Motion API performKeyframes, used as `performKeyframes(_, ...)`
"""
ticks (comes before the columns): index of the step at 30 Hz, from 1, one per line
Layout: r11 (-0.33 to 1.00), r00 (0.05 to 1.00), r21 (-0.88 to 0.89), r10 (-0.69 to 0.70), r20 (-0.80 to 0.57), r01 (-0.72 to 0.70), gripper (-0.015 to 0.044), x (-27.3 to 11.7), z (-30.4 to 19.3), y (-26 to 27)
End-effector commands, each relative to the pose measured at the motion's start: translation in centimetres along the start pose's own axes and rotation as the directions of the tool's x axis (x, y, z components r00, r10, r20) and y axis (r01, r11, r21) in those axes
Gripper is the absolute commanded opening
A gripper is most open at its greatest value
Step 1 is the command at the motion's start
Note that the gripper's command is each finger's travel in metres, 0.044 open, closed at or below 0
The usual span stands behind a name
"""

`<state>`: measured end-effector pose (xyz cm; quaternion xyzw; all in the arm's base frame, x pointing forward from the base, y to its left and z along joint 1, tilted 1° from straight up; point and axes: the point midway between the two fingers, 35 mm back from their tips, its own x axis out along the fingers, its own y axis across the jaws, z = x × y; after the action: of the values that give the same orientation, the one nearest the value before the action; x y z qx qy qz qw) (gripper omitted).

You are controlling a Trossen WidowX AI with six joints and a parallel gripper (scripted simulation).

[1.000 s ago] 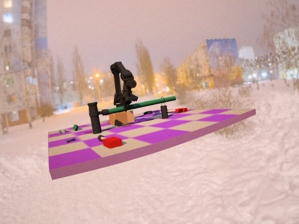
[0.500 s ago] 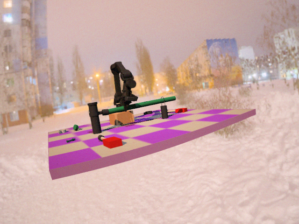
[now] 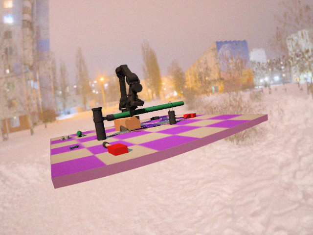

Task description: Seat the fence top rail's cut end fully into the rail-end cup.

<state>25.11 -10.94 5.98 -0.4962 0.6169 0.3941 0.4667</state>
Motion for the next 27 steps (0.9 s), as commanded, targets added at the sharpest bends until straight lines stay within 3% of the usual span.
performKeyframes(1,1.000,1.000,0.000,0.000,0.000,0.000,0.0000,0.0,0.0,0.0)
performKeyframes(27,1.000,1.000,0.000,0.000,-0.001,0.000,0.0000,0.2,-1.3,0.0)
